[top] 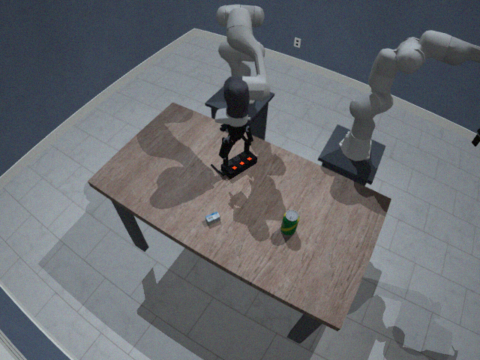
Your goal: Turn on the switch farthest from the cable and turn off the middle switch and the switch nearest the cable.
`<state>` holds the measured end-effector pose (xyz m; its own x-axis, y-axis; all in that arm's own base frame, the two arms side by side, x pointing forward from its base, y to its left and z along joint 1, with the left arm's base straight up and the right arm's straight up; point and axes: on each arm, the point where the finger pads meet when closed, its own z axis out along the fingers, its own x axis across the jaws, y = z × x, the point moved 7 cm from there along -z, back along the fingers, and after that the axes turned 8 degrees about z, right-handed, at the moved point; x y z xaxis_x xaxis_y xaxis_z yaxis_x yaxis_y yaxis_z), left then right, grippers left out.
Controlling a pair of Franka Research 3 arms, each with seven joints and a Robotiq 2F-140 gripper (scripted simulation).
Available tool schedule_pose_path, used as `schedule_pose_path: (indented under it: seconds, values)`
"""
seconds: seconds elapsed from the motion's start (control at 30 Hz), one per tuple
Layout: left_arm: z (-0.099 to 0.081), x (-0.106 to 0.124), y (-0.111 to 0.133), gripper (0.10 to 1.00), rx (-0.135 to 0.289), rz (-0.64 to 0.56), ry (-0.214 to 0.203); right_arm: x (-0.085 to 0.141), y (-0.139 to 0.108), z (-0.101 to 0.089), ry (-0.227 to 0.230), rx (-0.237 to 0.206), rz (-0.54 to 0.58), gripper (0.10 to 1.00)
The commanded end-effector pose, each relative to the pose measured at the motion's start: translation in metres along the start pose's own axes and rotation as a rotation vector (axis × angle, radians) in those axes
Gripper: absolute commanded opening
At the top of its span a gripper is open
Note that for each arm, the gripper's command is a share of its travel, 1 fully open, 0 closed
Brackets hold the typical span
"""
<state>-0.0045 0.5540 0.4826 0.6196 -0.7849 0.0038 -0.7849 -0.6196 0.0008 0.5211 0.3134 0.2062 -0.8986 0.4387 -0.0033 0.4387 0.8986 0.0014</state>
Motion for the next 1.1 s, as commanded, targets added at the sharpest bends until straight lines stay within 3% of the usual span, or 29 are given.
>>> schedule_pose_path:
  seconds: [0.0,1.07]
  values:
    - [-0.0001,0.0000,0.0000,1.000,0.000,0.000,0.000,0.0003,-0.0001,0.0008,0.003,0.001,-0.005,0.099]
    - [-0.0001,0.0000,0.0000,1.000,0.000,0.000,0.000,0.0003,-0.0001,0.0009,0.003,0.001,0.031,0.099]
